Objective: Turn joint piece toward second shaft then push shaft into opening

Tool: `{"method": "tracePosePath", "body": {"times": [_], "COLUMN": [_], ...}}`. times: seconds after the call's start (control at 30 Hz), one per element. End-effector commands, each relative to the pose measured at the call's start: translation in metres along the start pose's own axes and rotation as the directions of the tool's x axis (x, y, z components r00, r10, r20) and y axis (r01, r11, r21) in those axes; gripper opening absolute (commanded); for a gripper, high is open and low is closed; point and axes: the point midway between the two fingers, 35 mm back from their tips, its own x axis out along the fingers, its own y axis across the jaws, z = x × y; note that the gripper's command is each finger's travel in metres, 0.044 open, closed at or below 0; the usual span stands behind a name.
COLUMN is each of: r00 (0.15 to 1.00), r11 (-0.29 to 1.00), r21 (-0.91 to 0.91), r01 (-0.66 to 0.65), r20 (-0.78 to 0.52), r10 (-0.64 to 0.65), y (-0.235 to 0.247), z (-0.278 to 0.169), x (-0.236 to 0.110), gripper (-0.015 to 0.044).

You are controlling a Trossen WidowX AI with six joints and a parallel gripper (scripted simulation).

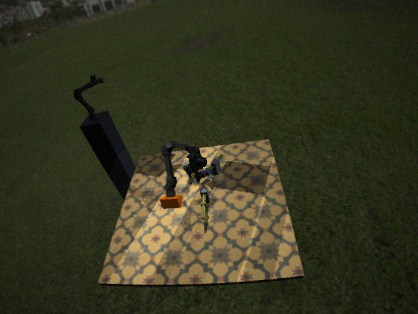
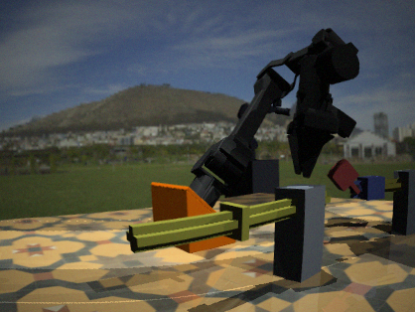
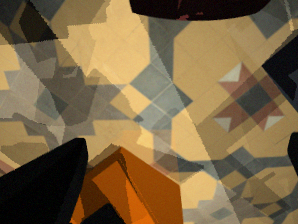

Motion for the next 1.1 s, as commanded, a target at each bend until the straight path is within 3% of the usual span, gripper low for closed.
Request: {"method": "tracePosePath", "body": {"times": [0.0, 0.5, 1.07], "r00": [1.000, 1.000, 1.000], "r11": [1.000, 1.000, 1.000], "r21": [0.004, 0.002, 0.001], "r01": [-0.007, -0.007, -0.007], "r20": [0.002, 0.006, 0.007], "r10": [0.007, 0.007, 0.007], "y": [0.000, 0.001, 0.001], "z": [0.009, 0.067, 0.068], "x": [0.001, -0.010, 0.011], "gripper": [0.0440, 0.0440, 0.0440]}}
